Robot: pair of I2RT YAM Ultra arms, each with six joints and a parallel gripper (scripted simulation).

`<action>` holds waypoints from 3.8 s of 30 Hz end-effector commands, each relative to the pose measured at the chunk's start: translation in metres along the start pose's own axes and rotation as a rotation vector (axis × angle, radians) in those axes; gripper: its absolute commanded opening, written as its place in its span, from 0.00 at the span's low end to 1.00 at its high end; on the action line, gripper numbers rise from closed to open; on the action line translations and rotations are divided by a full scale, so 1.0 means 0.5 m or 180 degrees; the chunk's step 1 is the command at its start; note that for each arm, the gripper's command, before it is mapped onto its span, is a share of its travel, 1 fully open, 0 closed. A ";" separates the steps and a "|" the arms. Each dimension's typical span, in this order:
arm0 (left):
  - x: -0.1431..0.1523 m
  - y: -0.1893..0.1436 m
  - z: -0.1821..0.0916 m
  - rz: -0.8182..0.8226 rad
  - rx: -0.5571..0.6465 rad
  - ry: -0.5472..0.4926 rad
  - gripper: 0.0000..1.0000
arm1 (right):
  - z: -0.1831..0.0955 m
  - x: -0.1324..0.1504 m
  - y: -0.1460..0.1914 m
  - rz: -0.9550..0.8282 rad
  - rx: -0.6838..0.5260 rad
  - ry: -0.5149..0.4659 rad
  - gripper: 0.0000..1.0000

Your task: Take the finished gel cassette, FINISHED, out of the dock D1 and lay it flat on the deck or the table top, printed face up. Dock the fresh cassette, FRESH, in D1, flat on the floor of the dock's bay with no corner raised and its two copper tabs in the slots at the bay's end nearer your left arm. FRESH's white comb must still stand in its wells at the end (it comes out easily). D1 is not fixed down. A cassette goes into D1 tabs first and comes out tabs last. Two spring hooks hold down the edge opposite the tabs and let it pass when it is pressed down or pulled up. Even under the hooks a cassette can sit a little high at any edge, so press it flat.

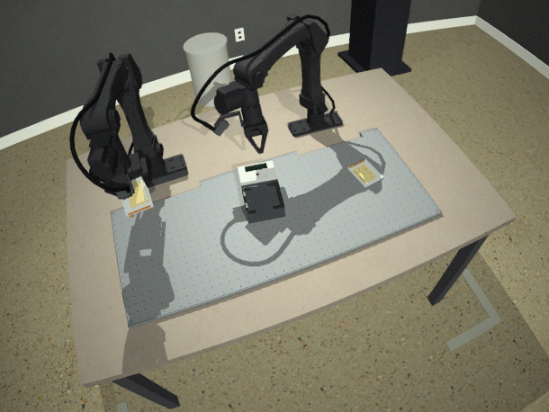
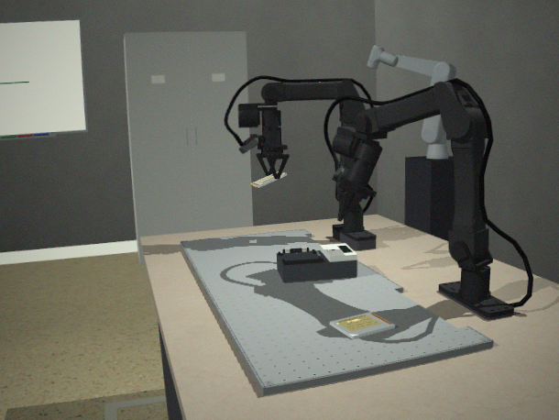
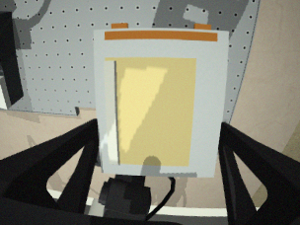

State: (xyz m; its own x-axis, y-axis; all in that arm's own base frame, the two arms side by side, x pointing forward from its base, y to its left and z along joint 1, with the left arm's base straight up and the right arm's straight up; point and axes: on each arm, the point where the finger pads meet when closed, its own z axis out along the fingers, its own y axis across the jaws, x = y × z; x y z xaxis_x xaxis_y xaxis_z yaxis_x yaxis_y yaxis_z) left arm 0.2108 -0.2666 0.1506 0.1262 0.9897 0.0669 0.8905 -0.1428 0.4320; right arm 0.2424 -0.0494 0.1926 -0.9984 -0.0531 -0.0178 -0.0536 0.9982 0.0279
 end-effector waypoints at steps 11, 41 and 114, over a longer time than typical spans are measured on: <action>-0.018 0.023 -0.022 -0.0086 -0.0139 -0.0131 0.00 | -0.032 -0.001 0.000 0.0003 0.0028 0.0009 0.00; -0.046 0.007 -0.005 -0.0182 -0.0039 -0.0332 0.00 | -0.032 -0.001 0.000 0.0003 0.0028 0.0009 0.00; -0.054 -0.054 0.104 -0.0182 -0.0039 -0.0332 0.00 | -0.032 -0.001 0.000 0.0003 0.0028 0.0009 0.00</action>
State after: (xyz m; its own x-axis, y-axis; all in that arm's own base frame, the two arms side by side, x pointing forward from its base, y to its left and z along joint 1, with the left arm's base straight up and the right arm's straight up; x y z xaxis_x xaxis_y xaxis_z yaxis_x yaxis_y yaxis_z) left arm 0.2067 -0.2797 0.0850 0.1159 0.9932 -0.0127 0.8983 -0.0994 0.4280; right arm 0.2424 -0.0494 0.1926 -0.9984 -0.0531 -0.0178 -0.0536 0.9982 0.0279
